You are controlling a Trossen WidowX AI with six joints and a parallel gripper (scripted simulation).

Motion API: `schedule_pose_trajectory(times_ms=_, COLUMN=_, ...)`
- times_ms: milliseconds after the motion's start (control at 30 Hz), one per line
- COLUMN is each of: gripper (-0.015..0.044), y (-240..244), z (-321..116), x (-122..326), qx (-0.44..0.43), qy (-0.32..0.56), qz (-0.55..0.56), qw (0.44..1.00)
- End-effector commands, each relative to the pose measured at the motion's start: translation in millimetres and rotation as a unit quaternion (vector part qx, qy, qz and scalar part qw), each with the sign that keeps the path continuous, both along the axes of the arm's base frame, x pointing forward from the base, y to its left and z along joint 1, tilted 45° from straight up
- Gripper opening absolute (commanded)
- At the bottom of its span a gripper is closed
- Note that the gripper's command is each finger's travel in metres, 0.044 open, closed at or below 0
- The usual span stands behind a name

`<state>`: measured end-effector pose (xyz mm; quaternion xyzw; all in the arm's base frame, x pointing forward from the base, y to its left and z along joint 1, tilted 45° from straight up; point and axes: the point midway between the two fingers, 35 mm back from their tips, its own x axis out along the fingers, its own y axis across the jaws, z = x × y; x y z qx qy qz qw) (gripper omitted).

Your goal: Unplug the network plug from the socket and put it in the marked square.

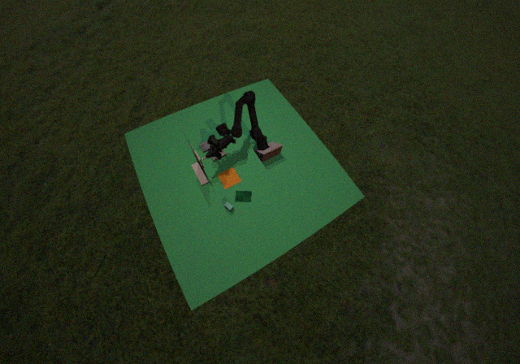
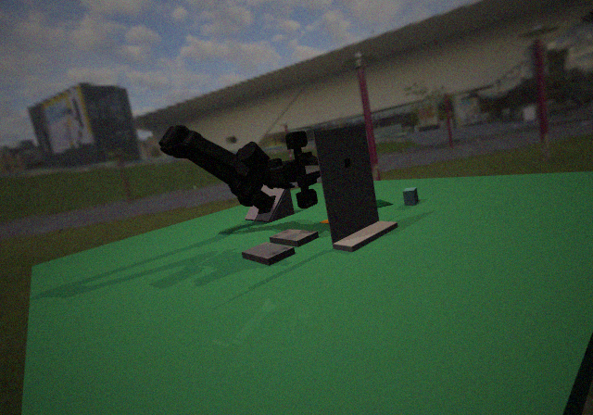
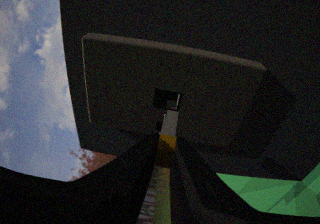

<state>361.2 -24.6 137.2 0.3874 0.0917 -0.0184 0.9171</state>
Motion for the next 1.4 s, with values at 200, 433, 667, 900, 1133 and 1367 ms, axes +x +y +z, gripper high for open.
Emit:
schedule_pose_trajectory(times_ms=200, gripper=0.0000, y=1, z=0, x=-7, qx=0.001, qy=0.000, qz=-0.002, qw=1.000)
schedule_pose_trajectory(times_ms=433, gripper=0.0000, y=2, z=0, x=-10, qx=0.001, qy=0.000, qz=-0.002, qw=1.000)
schedule_pose_trajectory(times_ms=667, gripper=0.0000, y=2, z=-1, x=-14, qx=0.001, qy=0.000, qz=-0.002, qw=1.000)
schedule_pose_trajectory(times_ms=900, gripper=0.0000, y=3, z=-1, x=-17, qx=0.001, qy=0.000, qz=-0.002, qw=1.000)
schedule_pose_trajectory(times_ms=1133, gripper=0.0000, y=4, z=-1, x=-20, qx=0.001, qy=0.000, qz=-0.002, qw=1.000)
schedule_pose_trajectory(times_ms=1367, gripper=0.0000, y=4, z=-1, x=-23, qx=0.001, qy=0.001, qz=-0.002, qw=1.000)
